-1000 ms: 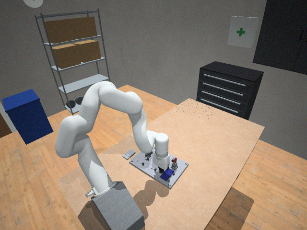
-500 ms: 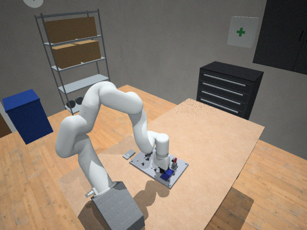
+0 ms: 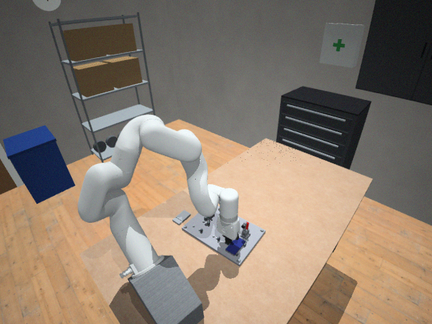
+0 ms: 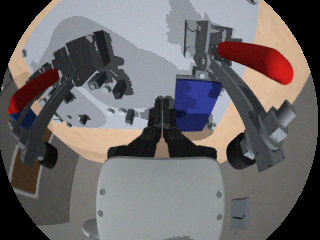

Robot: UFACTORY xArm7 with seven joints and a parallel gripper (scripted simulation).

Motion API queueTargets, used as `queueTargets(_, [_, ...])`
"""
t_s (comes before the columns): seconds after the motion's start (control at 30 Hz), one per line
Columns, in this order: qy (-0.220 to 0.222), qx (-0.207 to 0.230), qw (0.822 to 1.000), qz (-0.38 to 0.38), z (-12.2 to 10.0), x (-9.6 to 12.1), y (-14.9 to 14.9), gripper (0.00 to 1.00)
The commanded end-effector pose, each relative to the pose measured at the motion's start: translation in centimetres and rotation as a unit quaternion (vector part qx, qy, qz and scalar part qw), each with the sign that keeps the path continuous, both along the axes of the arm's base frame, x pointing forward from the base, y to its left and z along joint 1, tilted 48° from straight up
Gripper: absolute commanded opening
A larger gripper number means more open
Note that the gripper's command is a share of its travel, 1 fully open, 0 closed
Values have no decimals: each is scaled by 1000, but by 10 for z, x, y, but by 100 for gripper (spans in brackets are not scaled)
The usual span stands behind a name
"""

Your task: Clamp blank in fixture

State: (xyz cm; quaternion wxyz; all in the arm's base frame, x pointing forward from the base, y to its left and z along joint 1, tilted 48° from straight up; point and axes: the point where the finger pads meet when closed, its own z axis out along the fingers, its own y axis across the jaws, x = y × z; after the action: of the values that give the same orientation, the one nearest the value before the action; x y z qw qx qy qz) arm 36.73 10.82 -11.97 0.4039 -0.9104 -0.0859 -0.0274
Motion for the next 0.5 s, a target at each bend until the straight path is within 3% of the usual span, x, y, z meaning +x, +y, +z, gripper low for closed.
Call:
queueTargets(0.0, [-1,-1,1000,-2,-2,2,-3,0])
queueTargets(0.47, [-1,-1,1000,-2,1,1,-1,0])
